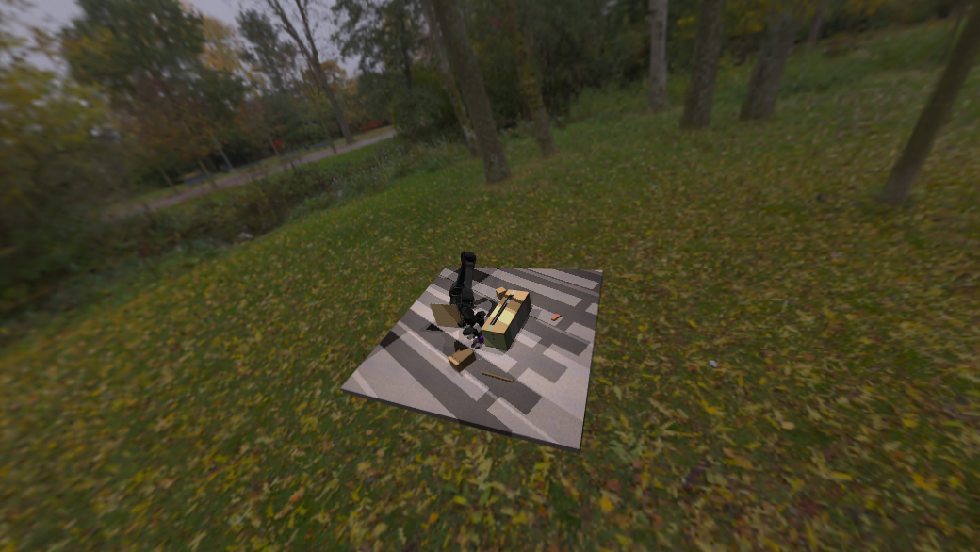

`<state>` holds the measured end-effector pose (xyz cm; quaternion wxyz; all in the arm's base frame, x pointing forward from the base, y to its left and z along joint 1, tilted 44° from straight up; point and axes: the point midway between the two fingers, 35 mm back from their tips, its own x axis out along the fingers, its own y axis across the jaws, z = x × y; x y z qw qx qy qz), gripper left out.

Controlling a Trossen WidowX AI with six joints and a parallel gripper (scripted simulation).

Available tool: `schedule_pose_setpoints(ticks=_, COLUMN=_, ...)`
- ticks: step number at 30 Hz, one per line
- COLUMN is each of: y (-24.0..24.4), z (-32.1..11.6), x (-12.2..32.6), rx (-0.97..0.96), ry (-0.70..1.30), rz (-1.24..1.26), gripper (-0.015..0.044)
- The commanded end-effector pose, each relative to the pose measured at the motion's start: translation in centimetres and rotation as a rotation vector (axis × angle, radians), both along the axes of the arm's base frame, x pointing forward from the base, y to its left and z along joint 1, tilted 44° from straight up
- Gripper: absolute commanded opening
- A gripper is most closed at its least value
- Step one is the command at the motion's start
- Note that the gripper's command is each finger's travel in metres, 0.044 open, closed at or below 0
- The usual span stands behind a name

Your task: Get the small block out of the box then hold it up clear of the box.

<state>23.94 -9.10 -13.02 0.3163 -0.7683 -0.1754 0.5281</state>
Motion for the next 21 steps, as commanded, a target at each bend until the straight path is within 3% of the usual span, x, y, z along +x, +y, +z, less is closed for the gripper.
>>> schedule_pose_setpoints(ticks=1, y=0.9, z=-0.6, x=-0.3, rx=0.016, ry=0.012, rz=-0.001, gripper=0.0285)
schedule_pose_setpoints(ticks=21, y=3.3, z=-2.7, x=-0.5, rx=0.019, ry=0.011, rz=-0.001, gripper=0.0285)
